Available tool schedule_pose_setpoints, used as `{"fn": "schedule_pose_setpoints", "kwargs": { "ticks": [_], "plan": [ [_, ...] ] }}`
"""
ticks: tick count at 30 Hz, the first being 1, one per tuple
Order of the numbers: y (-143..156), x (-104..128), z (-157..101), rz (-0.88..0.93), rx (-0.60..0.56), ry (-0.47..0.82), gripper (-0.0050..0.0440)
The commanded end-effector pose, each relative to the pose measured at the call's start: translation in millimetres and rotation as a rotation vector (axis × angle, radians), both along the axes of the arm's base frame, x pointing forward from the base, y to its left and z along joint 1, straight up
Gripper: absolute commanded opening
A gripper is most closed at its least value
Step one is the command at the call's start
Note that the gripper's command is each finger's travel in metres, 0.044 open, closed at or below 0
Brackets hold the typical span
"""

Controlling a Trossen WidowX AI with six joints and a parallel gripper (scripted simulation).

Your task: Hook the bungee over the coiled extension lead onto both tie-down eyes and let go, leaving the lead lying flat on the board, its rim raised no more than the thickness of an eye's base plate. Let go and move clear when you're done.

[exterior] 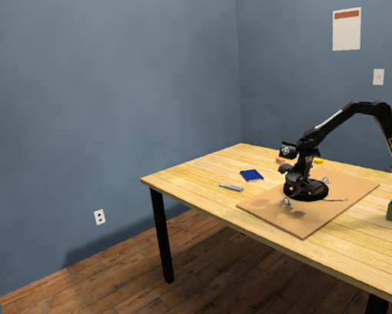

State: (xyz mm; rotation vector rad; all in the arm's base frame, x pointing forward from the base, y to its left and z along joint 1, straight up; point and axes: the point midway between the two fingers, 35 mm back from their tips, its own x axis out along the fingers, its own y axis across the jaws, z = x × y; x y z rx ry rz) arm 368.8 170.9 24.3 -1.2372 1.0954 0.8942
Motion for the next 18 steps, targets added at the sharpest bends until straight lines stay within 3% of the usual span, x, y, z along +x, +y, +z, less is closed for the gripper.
{"fn": "schedule_pose_setpoints", "kwargs": {
  "ticks": [1,18],
  "plan": [
    [3.9,2.2,11.3,0.003,0.016,-0.024,-0.005],
    [4.5,3.0,-3.7,0.004,0.016,-0.019,-0.005]
  ]
}}
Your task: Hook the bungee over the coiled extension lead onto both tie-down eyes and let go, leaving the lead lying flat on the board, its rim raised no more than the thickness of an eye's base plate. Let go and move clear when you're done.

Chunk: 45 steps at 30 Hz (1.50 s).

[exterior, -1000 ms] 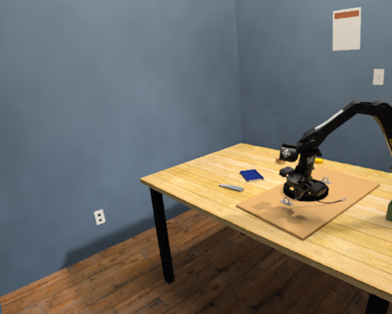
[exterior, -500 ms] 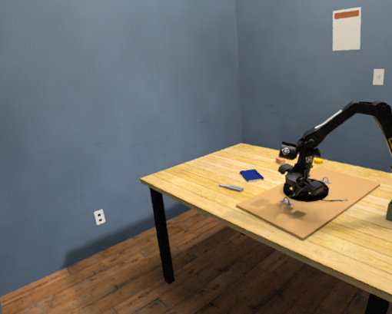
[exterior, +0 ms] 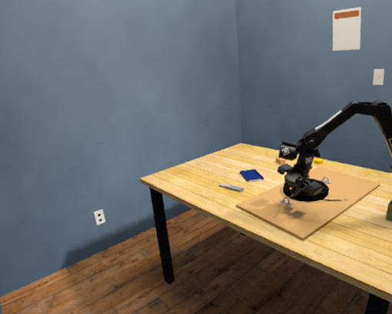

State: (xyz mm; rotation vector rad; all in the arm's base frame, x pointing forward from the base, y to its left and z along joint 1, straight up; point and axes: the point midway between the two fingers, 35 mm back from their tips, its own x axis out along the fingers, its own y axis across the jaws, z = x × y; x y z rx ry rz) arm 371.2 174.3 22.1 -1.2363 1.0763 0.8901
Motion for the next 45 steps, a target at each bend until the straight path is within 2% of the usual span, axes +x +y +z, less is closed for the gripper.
{"fn": "schedule_pose_setpoints", "kwargs": {
  "ticks": [1,14,25,45],
  "plan": [
    [0.8,0.7,-3.7,0.001,0.007,-0.004,-0.005],
    [-3.9,1.7,-30.9,0.008,0.006,-0.004,-0.005],
    [-0.3,3.7,-17.8,0.004,0.013,-0.022,-0.005],
    [-0.1,7.9,-17.1,0.005,0.013,-0.022,-0.005]
  ]
}}
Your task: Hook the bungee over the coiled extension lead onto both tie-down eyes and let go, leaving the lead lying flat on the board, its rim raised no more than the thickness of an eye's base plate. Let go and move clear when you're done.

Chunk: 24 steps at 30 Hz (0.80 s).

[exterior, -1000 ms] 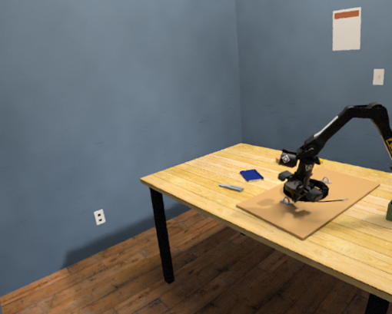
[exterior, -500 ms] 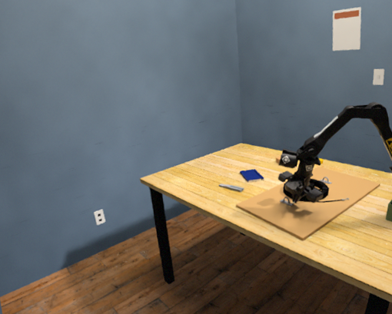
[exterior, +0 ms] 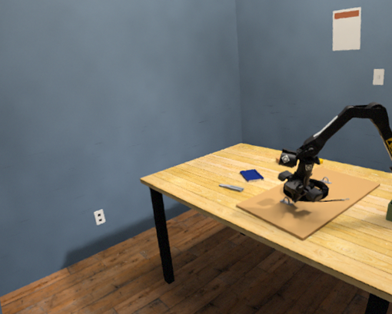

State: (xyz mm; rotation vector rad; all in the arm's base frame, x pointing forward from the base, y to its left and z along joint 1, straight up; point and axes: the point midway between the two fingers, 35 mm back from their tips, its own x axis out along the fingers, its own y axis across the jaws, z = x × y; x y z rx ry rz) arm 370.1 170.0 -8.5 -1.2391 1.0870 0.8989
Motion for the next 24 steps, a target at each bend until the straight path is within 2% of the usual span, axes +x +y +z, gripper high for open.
{"fn": "schedule_pose_setpoints", "kwargs": {
  "ticks": [1,24],
  "plan": [
    [4.1,9.4,13.6,0.002,0.019,-0.034,-0.005],
    [1.9,13.6,11.2,0.002,0.017,-0.037,-0.005]
  ]
}}
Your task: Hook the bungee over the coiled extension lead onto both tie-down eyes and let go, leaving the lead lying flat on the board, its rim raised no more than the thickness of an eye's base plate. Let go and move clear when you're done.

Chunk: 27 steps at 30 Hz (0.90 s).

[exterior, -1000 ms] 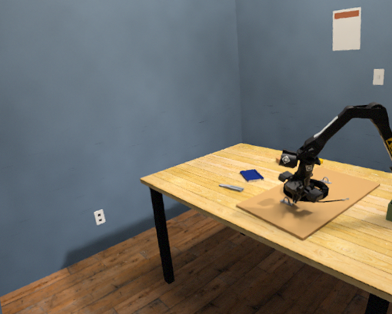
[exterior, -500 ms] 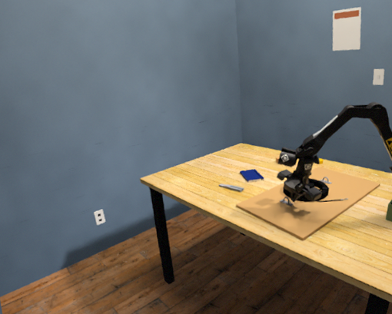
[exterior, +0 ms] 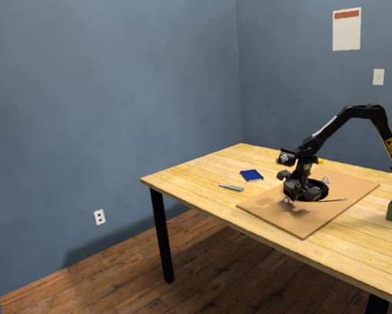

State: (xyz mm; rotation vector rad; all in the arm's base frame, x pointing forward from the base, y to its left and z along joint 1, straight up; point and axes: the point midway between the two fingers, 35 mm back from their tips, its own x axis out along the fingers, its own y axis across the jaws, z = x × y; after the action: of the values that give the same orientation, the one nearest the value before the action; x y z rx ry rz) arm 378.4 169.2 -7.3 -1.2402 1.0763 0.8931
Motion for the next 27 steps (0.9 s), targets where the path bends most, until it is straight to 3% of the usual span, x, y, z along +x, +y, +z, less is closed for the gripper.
{"fn": "schedule_pose_setpoints", "kwargs": {
  "ticks": [1,27],
  "plan": [
    [2.6,4.4,11.0,0.0,0.014,-0.027,-0.005],
    [-3.6,12.4,8.8,-0.001,0.013,-0.027,-0.005]
  ]
}}
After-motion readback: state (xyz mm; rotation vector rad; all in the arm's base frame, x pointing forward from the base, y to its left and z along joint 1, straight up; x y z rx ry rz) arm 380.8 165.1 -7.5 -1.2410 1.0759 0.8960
